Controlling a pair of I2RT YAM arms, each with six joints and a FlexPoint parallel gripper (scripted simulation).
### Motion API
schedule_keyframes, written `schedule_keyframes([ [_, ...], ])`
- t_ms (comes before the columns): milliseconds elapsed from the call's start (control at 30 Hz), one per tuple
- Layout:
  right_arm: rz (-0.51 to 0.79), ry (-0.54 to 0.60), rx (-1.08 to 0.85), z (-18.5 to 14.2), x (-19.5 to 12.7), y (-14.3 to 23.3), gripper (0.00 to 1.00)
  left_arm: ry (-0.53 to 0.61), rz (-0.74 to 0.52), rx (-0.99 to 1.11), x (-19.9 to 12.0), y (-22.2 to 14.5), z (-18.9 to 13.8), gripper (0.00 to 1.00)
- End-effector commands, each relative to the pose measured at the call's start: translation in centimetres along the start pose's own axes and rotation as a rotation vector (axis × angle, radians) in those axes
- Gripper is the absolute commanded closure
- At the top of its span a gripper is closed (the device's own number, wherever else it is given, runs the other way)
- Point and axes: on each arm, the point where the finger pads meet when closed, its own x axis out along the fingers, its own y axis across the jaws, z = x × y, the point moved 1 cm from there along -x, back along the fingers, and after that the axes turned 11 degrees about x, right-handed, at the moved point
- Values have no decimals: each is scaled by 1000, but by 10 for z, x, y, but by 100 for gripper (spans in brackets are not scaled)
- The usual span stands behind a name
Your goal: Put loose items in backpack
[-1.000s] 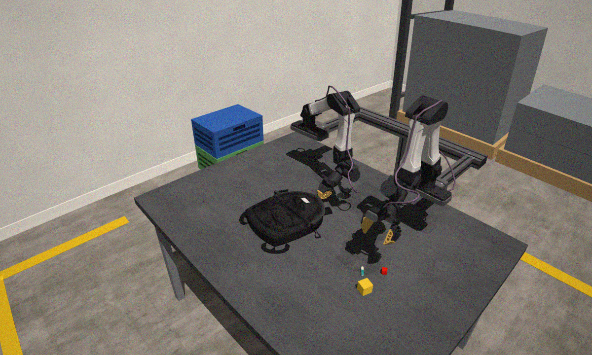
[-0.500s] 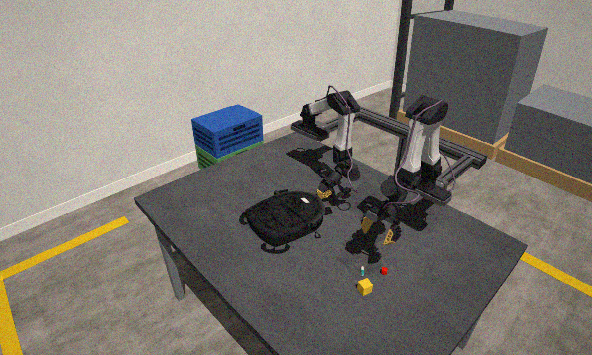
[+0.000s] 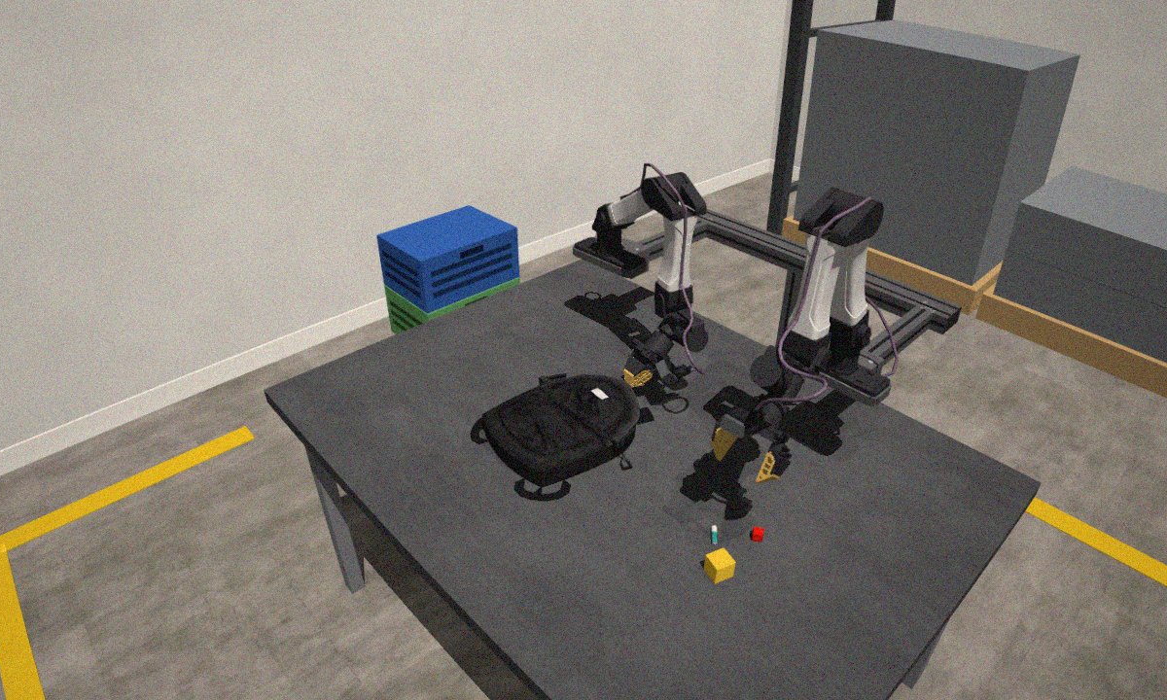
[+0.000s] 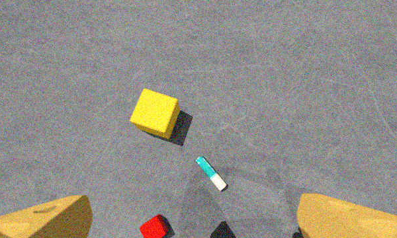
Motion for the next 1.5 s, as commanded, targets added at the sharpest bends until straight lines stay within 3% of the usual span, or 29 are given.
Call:
schedule_keyframes([
  [0,-29,-29,49,16,-5,-25,100,-17,4,-1,0,1,5,10],
  [1467,-21,-39,57,29,5,-104,100,-14,4,-1,0,1,5,10],
])
